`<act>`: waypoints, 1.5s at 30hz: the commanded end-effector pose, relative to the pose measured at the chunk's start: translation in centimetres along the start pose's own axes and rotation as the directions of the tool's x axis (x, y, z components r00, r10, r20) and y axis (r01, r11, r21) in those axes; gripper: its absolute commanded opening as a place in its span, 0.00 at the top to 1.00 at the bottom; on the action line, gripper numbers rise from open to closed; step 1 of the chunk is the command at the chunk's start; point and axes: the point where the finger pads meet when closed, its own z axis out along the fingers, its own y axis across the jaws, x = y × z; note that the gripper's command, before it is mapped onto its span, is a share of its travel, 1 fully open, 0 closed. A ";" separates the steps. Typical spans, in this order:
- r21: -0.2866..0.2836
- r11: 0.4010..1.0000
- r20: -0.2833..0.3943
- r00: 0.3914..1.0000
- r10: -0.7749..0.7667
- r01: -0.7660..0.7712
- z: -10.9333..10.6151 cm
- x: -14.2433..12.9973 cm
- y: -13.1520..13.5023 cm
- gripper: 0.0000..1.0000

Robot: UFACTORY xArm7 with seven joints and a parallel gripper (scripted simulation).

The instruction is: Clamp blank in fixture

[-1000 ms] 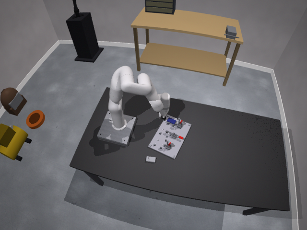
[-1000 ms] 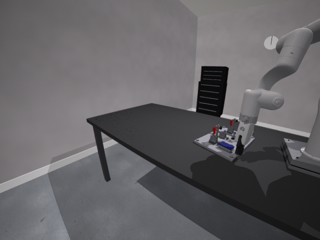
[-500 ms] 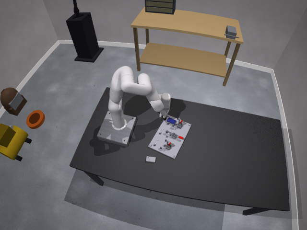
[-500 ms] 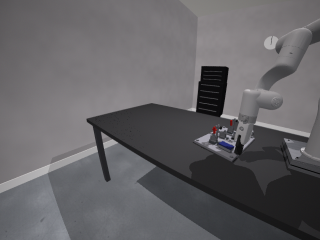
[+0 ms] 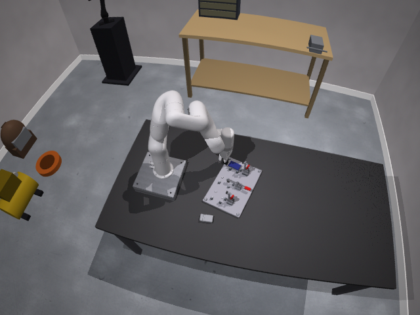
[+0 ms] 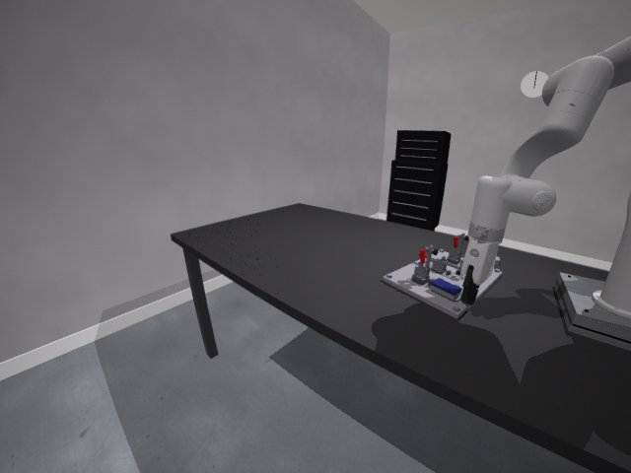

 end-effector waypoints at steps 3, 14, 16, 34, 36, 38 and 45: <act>0.002 1.000 -0.003 1.000 0.000 0.000 -0.1 0.2 -0.1 1.00; 0.002 1.000 -0.003 1.000 0.000 0.000 -0.1 0.5 -0.1 1.00; 0.002 1.000 -0.003 1.000 0.000 0.000 -0.1 0.6 -0.1 1.00; 0.002 1.000 -0.003 1.000 0.000 0.000 -0.1 1.0 -0.1 1.00; 0.002 1.000 -0.003 1.000 0.000 0.000 -0.1 1.0 -0.1 1.00; 0.002 1.000 -0.003 1.000 0.000 0.000 -0.1 1.0 -0.1 1.00; 0.002 1.000 -0.003 1.000 0.000 0.000 -0.1 1.0 -0.1 1.00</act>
